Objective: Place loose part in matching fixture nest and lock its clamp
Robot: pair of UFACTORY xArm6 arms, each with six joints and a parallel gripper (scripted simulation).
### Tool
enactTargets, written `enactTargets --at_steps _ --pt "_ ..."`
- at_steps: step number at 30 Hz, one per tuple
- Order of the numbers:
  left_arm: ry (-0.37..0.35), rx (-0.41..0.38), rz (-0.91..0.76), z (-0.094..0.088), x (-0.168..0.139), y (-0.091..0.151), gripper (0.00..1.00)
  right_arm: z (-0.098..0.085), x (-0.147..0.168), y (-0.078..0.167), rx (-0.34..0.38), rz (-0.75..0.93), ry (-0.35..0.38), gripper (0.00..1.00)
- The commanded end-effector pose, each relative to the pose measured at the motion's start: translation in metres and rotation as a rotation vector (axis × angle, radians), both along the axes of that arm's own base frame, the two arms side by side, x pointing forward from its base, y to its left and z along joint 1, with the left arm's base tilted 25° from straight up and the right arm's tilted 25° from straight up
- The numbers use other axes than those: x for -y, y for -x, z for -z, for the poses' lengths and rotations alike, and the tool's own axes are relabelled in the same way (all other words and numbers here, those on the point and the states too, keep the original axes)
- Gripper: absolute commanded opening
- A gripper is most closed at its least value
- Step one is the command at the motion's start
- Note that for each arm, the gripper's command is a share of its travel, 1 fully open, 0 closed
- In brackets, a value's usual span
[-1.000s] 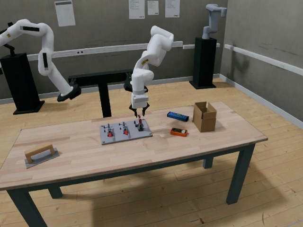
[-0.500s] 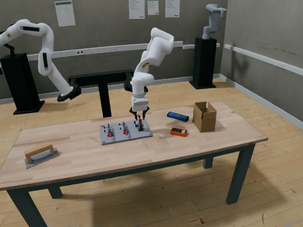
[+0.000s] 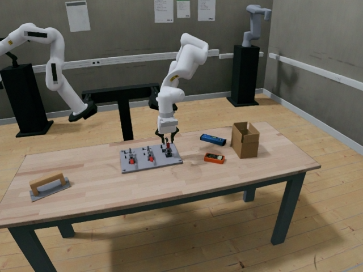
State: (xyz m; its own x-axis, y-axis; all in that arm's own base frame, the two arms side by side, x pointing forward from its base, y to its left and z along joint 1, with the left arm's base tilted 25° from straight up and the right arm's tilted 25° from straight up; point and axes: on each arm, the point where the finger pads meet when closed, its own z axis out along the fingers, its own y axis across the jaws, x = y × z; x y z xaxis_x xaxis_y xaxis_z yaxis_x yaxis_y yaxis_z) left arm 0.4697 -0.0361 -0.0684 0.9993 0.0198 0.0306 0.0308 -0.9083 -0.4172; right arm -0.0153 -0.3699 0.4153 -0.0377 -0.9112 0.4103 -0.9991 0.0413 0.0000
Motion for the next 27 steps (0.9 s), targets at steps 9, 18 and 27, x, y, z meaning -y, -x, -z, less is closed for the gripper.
enactTargets --at_steps 9,18,27 --pt "0.002 0.006 0.002 0.017 -0.007 -0.003 0.48 -0.003 0.0 0.0 0.0 0.0 0.007 1.0" --pt "0.002 0.006 0.002 0.03 -0.013 -0.003 0.48 -0.003 0.0 0.0 0.0 0.0 0.007 1.0" --pt "0.002 0.006 0.002 0.031 -0.014 -0.003 0.48 -0.003 0.0 0.0 0.0 0.0 0.007 1.0"
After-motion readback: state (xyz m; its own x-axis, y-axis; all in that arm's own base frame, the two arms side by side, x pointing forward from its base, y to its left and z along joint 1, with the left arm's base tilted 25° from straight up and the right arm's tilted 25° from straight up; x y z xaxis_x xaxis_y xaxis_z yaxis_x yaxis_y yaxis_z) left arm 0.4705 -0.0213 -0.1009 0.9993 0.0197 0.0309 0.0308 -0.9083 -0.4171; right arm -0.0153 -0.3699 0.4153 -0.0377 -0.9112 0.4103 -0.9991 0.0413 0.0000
